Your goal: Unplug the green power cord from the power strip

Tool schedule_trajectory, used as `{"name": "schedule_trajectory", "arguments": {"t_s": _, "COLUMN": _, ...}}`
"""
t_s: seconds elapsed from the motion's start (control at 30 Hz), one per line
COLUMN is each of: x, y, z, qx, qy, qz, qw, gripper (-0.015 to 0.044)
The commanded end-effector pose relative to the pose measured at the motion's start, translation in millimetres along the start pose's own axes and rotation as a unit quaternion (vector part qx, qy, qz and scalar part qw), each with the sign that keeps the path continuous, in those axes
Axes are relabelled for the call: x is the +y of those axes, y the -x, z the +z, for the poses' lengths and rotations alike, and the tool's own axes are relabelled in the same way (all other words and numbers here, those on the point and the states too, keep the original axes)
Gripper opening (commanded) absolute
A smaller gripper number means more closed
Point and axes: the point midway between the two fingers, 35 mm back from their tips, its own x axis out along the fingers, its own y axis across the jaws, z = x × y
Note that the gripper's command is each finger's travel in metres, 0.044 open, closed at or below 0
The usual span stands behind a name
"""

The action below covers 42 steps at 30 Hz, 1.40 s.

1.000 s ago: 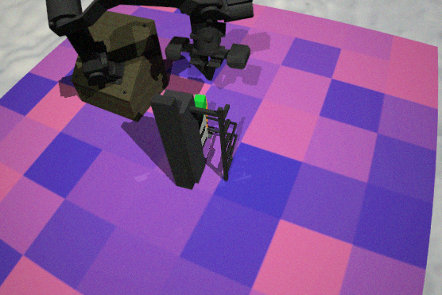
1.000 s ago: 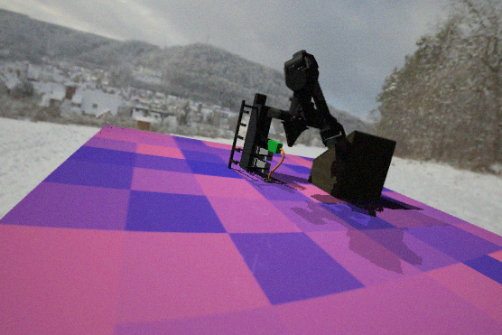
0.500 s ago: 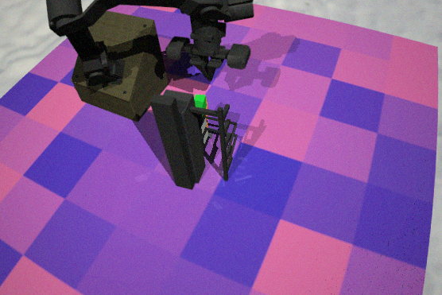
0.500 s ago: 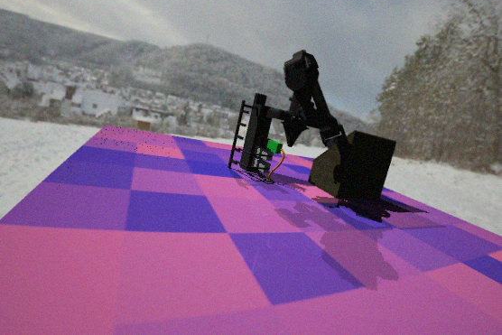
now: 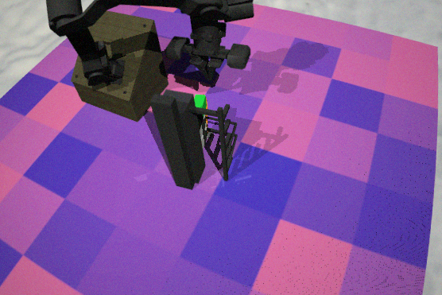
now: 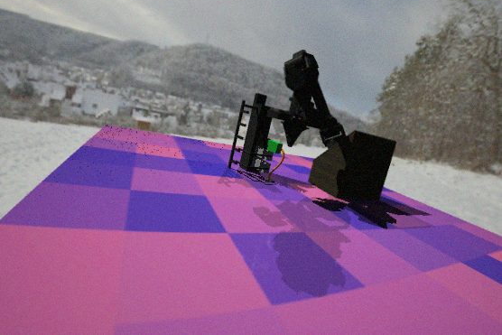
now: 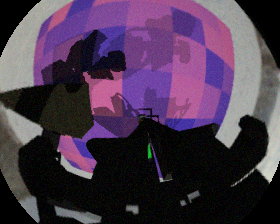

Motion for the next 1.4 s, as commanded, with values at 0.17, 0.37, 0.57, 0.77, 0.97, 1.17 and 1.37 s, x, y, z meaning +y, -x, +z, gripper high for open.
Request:
{"name": "schedule_trajectory", "arguments": {"t_s": 0.17, "x": 1.2, "y": -0.1, "z": 0.7, "qx": -0.002, "qy": -0.001, "qz": 0.002, "qw": 1.0, "gripper": 0.0}}
{"name": "schedule_trajectory", "arguments": {"t_s": 0.37, "x": 1.0, "y": -0.1, "z": 0.7, "qx": -0.002, "qy": -0.001, "qz": 0.002, "qw": 1.0, "gripper": 0.0}}
{"name": "schedule_trajectory", "arguments": {"t_s": 0.57, "x": 0.9, "y": -0.1, "z": 0.7, "qx": -0.002, "qy": -0.001, "qz": 0.002, "qw": 1.0, "gripper": 0.0}}
{"name": "schedule_trajectory", "arguments": {"t_s": 0.77, "x": 0.7, "y": -0.1, "z": 0.7, "qx": -0.002, "qy": -0.001, "qz": 0.002, "qw": 1.0, "gripper": 0.0}}
{"name": "schedule_trajectory", "arguments": {"t_s": 0.97, "x": 0.5, "y": -0.1, "z": 0.7, "qx": -0.002, "qy": -0.001, "qz": 0.002, "qw": 1.0, "gripper": 0.0}}
{"name": "schedule_trajectory", "arguments": {"t_s": 1.17, "x": 0.3, "y": 0.0, "z": -0.1, "qx": 0.0, "qy": 0.0, "qz": 0.0, "qw": 1.0, "gripper": 0.0131}}
{"name": "schedule_trajectory", "arguments": {"t_s": 1.37, "x": 0.3, "y": 0.0, "z": -0.1, "qx": 0.0, "qy": 0.0, "qz": 0.0, "qw": 1.0, "gripper": 0.016}}
